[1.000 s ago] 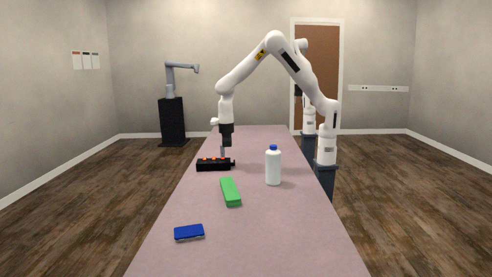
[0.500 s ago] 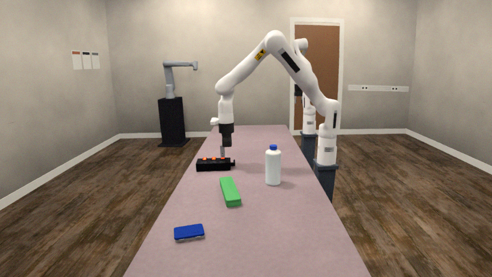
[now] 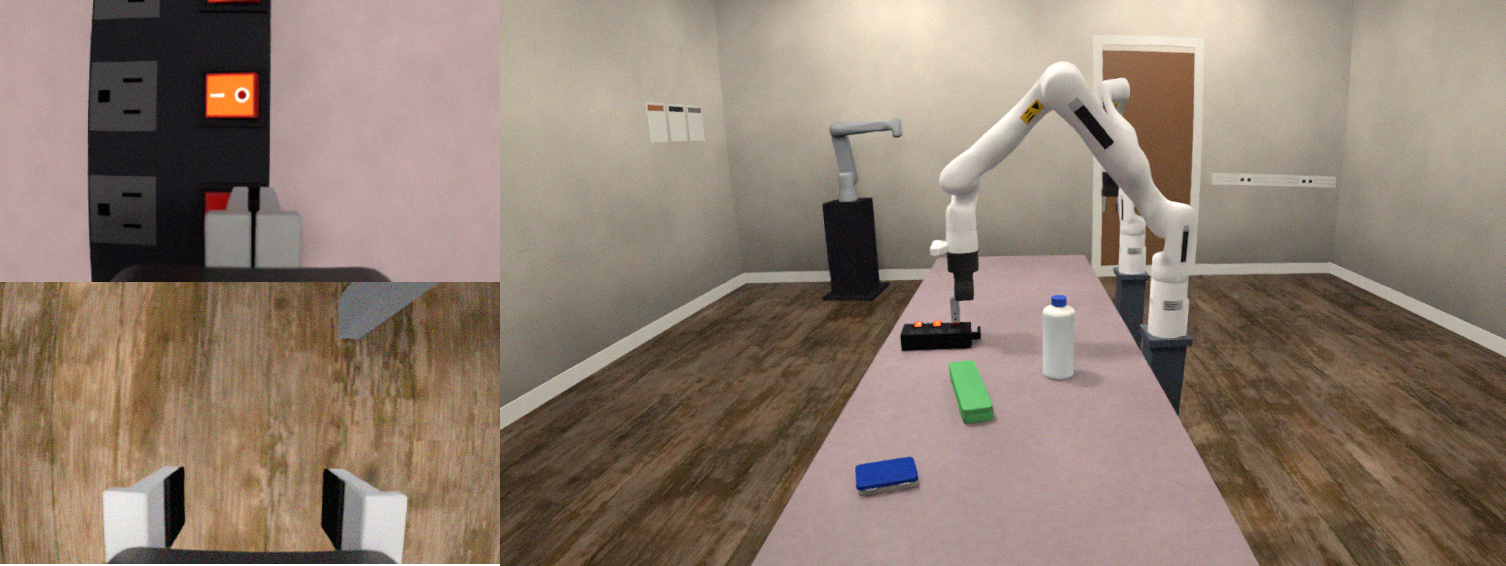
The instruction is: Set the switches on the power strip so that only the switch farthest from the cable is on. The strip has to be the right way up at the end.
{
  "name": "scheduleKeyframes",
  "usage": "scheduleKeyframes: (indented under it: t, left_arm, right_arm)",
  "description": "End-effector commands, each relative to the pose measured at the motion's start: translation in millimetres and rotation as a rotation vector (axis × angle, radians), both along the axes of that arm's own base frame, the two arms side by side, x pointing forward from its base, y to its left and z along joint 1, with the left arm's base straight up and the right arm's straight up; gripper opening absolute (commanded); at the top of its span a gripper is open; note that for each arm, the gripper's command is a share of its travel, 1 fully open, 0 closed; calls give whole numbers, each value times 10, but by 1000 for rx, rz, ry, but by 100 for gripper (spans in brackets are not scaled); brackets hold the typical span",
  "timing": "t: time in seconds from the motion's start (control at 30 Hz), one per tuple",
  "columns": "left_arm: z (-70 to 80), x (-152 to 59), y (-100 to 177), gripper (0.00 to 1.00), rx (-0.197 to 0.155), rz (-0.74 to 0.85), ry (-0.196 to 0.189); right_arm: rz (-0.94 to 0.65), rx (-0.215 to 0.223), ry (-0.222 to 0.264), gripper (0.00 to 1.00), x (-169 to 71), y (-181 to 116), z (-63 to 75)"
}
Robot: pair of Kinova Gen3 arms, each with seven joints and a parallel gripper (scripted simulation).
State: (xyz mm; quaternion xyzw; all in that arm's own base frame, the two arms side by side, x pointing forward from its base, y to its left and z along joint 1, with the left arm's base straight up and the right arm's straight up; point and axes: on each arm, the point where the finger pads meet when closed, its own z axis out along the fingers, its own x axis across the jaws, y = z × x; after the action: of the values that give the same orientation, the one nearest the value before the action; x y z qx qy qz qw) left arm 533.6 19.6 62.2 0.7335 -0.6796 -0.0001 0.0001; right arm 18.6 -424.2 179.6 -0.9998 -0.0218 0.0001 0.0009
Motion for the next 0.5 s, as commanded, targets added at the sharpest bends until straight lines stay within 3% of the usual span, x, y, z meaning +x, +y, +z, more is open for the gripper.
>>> scheduleKeyframes:
  t: [0.0, 0.47]
  left_arm:
    - [11, 6, 0, 0, 0, 0, -2]
    - [264, 6, 0, 0, 0, 0, -2]
  right_arm:
    - [0, -2, 0, 100, 0, -4, 7]
    - [0, -2, 0, 100, 0, -4, 7]
